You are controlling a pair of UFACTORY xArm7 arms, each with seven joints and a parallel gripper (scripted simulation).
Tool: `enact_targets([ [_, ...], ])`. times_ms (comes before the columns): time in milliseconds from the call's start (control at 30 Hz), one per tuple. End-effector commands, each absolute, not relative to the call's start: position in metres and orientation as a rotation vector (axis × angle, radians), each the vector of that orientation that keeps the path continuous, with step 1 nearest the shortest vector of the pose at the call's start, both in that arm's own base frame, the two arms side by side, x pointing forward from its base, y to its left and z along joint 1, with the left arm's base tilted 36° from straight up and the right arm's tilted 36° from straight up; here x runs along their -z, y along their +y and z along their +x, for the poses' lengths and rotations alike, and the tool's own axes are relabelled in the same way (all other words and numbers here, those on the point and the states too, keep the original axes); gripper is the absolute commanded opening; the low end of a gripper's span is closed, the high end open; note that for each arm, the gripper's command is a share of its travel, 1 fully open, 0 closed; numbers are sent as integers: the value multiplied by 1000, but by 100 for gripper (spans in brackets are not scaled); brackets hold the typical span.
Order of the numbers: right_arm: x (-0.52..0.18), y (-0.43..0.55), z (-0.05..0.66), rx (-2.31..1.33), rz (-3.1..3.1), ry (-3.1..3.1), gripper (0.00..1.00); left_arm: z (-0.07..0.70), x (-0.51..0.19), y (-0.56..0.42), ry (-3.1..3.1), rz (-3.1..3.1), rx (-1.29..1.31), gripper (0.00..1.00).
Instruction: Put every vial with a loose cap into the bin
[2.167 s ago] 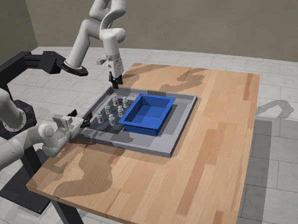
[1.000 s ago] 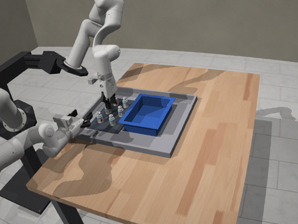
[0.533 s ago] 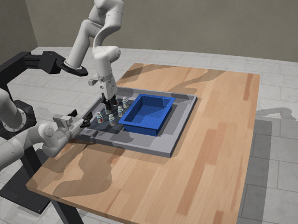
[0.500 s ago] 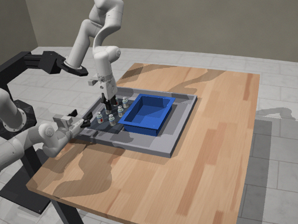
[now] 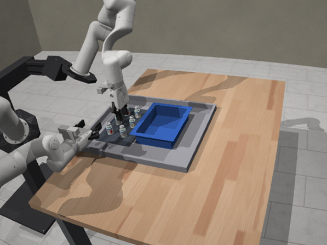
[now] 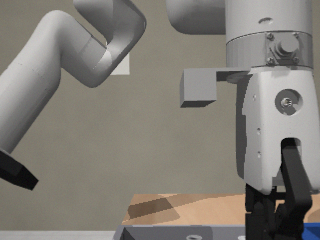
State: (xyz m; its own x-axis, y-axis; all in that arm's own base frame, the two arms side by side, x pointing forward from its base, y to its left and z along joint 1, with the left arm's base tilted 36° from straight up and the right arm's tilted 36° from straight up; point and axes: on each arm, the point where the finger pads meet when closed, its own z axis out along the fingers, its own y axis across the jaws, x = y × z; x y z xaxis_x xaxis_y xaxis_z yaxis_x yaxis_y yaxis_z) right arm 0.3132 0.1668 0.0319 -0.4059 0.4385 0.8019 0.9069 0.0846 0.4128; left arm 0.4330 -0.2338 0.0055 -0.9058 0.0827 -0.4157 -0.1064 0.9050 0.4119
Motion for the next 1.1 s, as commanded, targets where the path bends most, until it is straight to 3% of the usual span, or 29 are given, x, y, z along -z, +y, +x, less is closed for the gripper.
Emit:
enact_targets([
  [0, -33, 168, 312, 1285, -1318, -1890, 100, 434, -6, -237, 2635, -14, -597, 50],
  [1067, -31, 168, 313, 1287, -1317, -1891, 100, 434, -6, -237, 2598, -255, -572, 50],
])
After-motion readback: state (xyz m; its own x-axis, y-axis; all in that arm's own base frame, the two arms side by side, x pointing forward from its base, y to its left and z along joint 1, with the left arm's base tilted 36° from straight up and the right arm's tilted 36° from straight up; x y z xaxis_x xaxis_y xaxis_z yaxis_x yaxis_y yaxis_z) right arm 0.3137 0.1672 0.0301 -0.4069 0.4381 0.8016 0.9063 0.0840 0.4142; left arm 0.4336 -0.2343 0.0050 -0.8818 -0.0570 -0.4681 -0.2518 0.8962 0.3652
